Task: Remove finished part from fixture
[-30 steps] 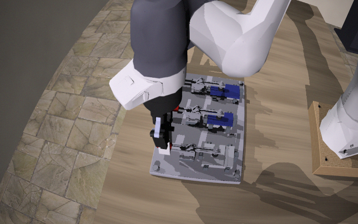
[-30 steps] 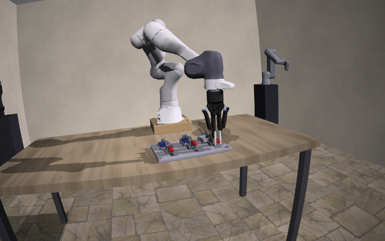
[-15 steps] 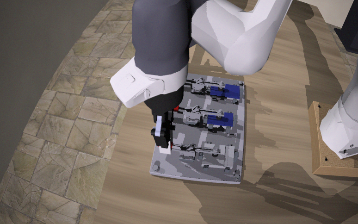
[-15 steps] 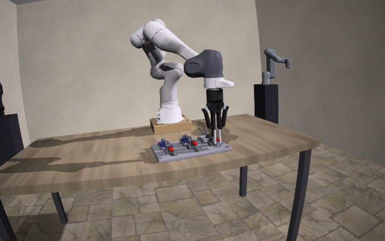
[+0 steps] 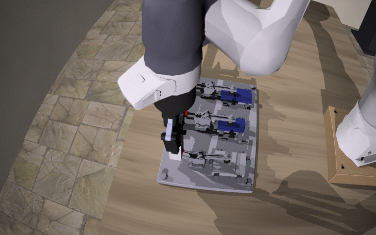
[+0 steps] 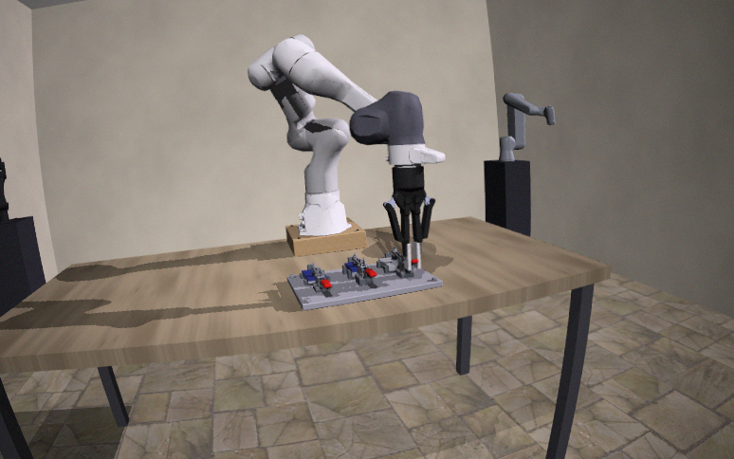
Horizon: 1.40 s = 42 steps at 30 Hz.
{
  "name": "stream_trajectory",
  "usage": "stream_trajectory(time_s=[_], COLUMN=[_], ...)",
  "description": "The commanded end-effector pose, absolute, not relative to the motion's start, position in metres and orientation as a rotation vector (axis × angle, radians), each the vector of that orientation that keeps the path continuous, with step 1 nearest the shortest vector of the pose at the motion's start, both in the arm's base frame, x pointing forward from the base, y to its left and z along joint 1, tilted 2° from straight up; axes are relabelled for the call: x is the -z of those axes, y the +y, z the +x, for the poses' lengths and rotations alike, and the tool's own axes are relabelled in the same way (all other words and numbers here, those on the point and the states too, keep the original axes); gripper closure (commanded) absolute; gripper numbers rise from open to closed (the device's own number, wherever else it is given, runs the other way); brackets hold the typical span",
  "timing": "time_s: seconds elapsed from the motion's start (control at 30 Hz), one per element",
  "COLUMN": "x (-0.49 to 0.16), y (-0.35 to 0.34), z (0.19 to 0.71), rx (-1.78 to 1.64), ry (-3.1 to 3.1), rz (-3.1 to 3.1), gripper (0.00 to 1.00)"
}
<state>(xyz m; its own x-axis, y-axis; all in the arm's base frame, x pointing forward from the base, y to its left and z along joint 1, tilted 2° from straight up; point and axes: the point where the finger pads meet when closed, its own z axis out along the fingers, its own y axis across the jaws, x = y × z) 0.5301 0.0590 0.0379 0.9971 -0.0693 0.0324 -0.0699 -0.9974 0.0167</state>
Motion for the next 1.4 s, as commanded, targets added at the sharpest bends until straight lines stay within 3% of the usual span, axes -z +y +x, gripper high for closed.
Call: stream_trajectory(time_s=[0.0,1.37], x=[-0.042,-0.056], y=[0.06,0.062], z=[0.528,0.501], rx=[-0.048,-0.048], ry=[-0.105,-0.105], rz=[3.12,3.12], gripper=[1.0,1.0])
